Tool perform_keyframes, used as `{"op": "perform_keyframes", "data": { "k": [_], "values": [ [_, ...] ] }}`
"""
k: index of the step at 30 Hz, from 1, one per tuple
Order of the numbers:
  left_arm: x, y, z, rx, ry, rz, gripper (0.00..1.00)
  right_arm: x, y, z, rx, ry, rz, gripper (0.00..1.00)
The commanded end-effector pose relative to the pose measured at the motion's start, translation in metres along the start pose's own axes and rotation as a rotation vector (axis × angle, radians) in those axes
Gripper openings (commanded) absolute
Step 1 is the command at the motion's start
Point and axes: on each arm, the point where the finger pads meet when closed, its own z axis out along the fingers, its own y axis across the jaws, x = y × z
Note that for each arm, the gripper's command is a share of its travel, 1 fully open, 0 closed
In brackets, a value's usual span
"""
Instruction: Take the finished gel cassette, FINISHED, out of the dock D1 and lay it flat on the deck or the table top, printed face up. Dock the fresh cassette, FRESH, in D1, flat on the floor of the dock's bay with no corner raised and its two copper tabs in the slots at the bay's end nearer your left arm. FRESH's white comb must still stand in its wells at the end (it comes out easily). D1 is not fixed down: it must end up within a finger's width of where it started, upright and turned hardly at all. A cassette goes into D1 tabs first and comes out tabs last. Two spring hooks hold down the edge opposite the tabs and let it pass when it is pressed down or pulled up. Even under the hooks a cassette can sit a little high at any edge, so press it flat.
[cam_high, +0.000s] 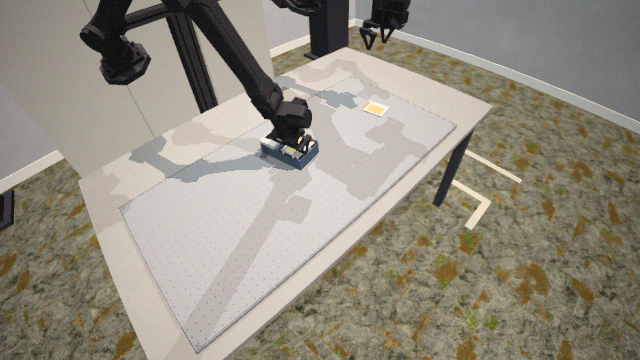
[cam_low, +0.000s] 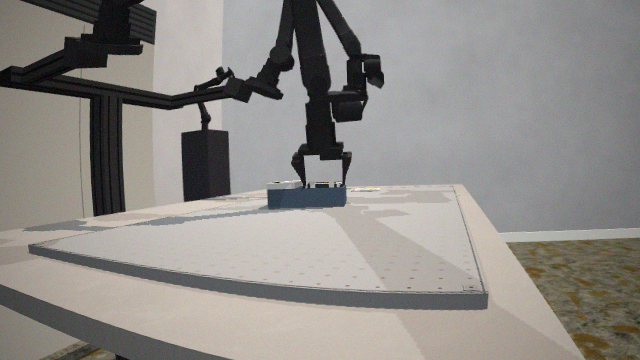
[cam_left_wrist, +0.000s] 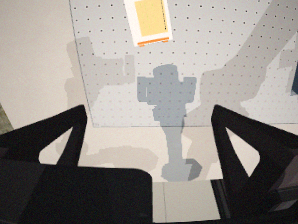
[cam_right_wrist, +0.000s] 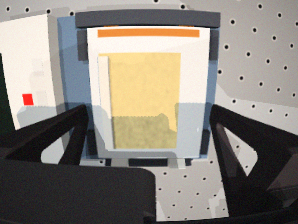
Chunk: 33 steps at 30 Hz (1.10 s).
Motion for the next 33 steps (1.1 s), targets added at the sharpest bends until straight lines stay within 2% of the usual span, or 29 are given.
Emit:
{"op": "perform_keyframes", "data": {
  "k": [1, 33],
  "values": [
    [-0.0132, 0.0067, -0.0050, -0.004, -0.018, 0.002, 1.00, -0.0023, -0.0035, -0.0066, 0.008, -0.003, -0.002, 0.98],
    [-0.0132, 0.0067, -0.0050, -0.004, -0.018, 0.002, 1.00, -0.0033, -0.0072, -0.0146, 0.014, -0.005, -0.001, 0.98]
  ]
}}
